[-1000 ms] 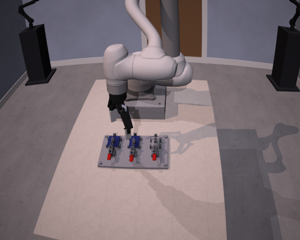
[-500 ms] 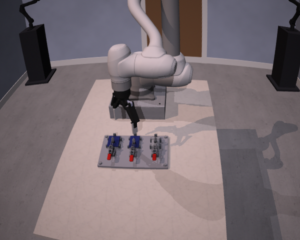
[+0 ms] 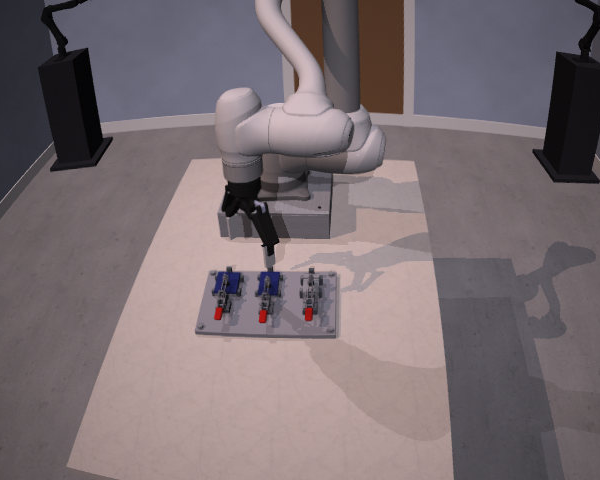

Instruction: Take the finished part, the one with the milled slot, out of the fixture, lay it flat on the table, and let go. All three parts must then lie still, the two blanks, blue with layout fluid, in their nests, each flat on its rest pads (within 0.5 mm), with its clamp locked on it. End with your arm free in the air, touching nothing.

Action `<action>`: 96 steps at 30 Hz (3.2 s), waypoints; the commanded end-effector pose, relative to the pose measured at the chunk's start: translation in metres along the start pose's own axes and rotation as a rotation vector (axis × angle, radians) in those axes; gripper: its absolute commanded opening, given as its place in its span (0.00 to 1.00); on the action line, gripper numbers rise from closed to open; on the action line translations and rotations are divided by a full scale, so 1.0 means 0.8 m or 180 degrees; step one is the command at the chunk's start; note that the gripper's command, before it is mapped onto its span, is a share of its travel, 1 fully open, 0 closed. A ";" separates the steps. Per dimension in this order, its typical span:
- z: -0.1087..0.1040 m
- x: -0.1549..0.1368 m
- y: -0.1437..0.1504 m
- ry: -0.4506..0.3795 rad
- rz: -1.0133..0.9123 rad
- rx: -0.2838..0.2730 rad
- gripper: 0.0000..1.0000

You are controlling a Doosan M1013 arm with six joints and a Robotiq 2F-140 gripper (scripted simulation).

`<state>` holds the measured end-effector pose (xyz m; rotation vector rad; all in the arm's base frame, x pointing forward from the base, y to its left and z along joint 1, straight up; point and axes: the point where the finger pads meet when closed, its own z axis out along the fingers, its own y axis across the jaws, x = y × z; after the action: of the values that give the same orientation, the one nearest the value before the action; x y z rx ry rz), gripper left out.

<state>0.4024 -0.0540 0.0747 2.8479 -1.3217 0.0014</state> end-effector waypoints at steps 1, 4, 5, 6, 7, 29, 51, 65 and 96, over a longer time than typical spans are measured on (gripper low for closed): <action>0.000 0.000 0.000 0.0000 0.0000 0.0000 1.00; 0.000 0.000 0.000 0.0000 0.0000 0.0000 1.00; 0.000 0.000 0.000 0.0000 0.0000 0.0000 1.00; 0.000 0.000 0.000 0.0000 0.0000 0.0000 1.00; 0.000 0.000 0.000 0.0000 0.0000 0.0000 1.00; 0.000 0.000 0.000 0.0000 0.0000 0.0000 1.00; -0.006 -0.012 -0.014 0.0000 -0.0270 0.0000 1.00; -0.050 -0.107 -0.090 -0.0002 -0.2057 -0.0002 1.00; -0.064 -0.140 -0.108 -0.0002 -0.2607 -0.0002 0.00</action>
<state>0.3961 0.0873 0.1252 3.1379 -0.0784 -0.0013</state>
